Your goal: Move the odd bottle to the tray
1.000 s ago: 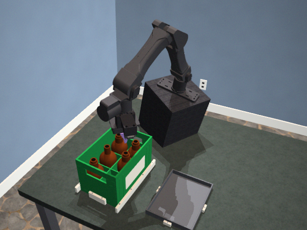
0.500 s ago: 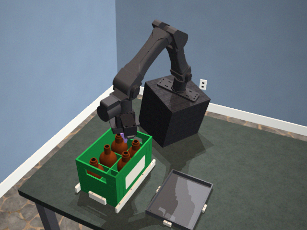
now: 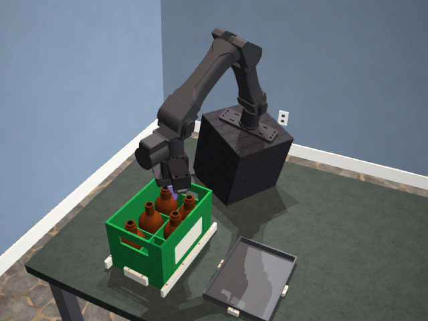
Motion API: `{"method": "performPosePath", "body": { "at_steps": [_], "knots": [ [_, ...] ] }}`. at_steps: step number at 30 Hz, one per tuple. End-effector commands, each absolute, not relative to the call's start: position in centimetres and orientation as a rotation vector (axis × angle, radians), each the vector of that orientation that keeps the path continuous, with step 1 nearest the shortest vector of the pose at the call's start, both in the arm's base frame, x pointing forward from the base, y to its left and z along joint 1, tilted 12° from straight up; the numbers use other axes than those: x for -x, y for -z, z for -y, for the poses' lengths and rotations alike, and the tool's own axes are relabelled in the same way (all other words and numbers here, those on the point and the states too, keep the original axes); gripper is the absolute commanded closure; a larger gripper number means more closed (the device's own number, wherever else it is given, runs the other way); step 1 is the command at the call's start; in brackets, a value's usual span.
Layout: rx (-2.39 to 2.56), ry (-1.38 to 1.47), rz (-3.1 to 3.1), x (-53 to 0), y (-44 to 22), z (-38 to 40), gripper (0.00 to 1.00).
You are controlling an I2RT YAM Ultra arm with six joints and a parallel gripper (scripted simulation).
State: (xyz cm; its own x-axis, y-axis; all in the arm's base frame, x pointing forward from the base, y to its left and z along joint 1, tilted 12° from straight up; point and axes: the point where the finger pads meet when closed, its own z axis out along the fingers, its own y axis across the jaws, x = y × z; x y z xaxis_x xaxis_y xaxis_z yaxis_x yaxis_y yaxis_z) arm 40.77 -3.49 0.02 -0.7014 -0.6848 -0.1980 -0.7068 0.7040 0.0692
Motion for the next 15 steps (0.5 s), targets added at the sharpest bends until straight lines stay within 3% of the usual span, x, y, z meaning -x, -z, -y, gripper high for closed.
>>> {"method": "performPosePath", "body": {
  "at_steps": [1, 15],
  "knots": [
    [1.114, -0.173, -2.712, -41.8, -2.2, 4.2, 1.00],
    [1.117, -0.188, -2.725, -40.5, -1.1, 4.0, 1.00]
  ]
}}
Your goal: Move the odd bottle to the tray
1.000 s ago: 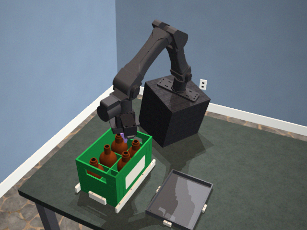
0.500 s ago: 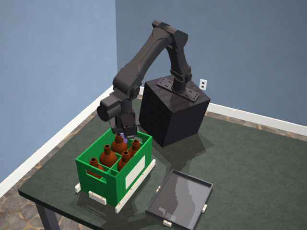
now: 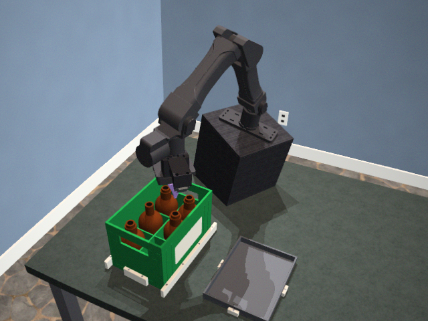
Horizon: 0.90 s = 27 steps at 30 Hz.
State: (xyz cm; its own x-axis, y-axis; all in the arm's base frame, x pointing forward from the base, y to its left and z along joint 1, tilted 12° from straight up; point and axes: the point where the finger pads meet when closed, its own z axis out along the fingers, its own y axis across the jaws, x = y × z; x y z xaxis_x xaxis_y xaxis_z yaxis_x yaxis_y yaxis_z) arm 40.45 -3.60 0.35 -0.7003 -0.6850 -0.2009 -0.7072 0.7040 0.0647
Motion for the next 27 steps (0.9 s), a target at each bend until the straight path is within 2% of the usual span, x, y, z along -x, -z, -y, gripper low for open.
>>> {"method": "performPosePath", "body": {
  "at_steps": [1, 6, 7, 27],
  "knots": [
    [1.117, -0.188, -2.725, -40.51, -1.09, 4.04, 1.00],
    [1.117, -0.188, -2.725, -40.51, -1.09, 4.04, 1.00],
    [1.116, -0.185, -2.722, -40.66, -1.19, 3.91, 0.39],
    [1.116, -0.185, -2.722, -40.66, -1.19, 3.91, 0.39]
  ]
}}
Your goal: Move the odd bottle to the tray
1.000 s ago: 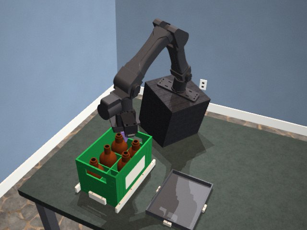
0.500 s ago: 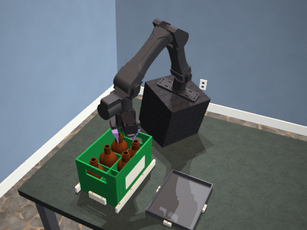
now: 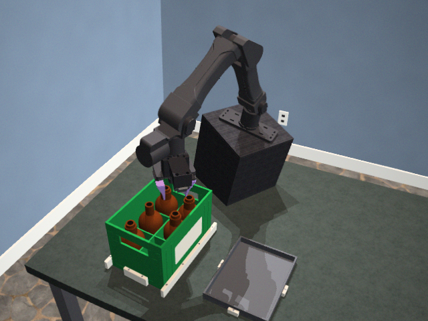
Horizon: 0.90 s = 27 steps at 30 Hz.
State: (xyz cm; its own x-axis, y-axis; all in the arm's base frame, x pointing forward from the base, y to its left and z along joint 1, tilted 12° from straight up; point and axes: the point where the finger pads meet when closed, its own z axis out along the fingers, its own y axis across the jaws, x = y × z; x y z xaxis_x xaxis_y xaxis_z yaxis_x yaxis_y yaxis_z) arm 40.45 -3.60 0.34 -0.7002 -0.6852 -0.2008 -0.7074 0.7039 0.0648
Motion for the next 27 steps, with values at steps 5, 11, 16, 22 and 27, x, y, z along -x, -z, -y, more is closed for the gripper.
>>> {"method": "performPosePath", "body": {
  "at_steps": [5, 11, 16, 22, 27],
  "knots": [
    [1.116, -0.185, -2.722, -40.66, -1.19, 3.91, 0.39],
    [1.116, -0.185, -2.722, -40.66, -1.19, 3.91, 0.39],
    [1.117, -0.186, -2.722, -40.64, -1.17, 3.91, 0.39],
    [1.118, -0.189, -2.725, -40.53, -1.03, 3.84, 0.39],
    [1.122, -0.202, -2.736, -40.39, -0.27, 3.64, 0.39]
  ]
}}
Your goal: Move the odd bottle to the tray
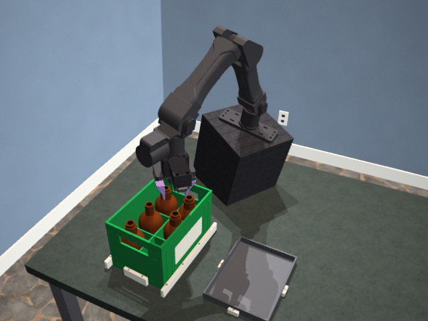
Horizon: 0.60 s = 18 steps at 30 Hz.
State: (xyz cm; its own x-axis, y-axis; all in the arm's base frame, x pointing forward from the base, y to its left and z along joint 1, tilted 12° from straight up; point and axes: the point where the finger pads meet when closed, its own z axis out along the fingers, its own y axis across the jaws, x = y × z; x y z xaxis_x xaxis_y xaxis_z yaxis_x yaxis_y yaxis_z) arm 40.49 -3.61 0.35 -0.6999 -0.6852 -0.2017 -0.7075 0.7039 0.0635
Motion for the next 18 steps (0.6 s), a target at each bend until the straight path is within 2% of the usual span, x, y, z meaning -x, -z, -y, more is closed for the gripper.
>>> {"method": "performPosePath", "body": {
  "at_steps": [1, 18],
  "knots": [
    [1.123, -0.207, -2.741, -40.3, 0.0, 3.6, 0.39],
    [1.129, -0.221, -2.753, -40.3, 2.1, 3.0, 0.39]
  ]
}}
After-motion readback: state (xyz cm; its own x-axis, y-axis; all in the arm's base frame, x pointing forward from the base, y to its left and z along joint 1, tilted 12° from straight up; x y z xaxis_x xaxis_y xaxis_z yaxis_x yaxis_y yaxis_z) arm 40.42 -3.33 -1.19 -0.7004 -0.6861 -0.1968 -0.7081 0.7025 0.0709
